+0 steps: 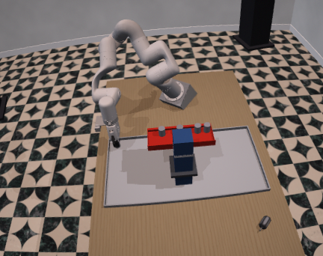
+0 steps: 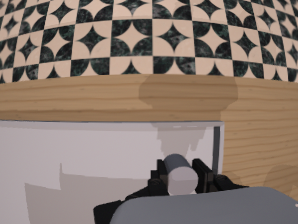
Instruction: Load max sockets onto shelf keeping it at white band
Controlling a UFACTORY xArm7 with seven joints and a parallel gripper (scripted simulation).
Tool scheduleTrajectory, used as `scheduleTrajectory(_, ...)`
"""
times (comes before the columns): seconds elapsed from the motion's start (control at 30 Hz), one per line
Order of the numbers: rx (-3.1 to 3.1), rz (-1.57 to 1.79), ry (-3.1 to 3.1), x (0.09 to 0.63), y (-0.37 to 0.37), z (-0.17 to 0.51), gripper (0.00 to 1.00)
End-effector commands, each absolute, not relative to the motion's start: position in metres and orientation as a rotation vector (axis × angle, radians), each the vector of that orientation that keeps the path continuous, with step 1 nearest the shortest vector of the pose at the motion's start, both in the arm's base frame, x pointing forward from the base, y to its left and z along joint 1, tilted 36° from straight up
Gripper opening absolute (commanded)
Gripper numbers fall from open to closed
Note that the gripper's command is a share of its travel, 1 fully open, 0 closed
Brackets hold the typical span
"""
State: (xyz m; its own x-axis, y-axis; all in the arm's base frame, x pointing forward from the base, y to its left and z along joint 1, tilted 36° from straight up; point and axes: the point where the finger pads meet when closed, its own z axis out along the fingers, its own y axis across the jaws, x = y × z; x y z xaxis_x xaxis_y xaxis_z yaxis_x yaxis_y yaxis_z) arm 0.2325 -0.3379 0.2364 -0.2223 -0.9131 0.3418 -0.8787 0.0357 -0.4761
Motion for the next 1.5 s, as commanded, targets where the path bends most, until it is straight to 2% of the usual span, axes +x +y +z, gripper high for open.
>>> scheduleTrajectory(0.0,-1.922,-0.951,2.219,0.228,-0.334,0.246,0.00)
scheduleTrajectory(1.47,-1.922,-0.951,2.219,0.214,-0.321,0.273,0.00)
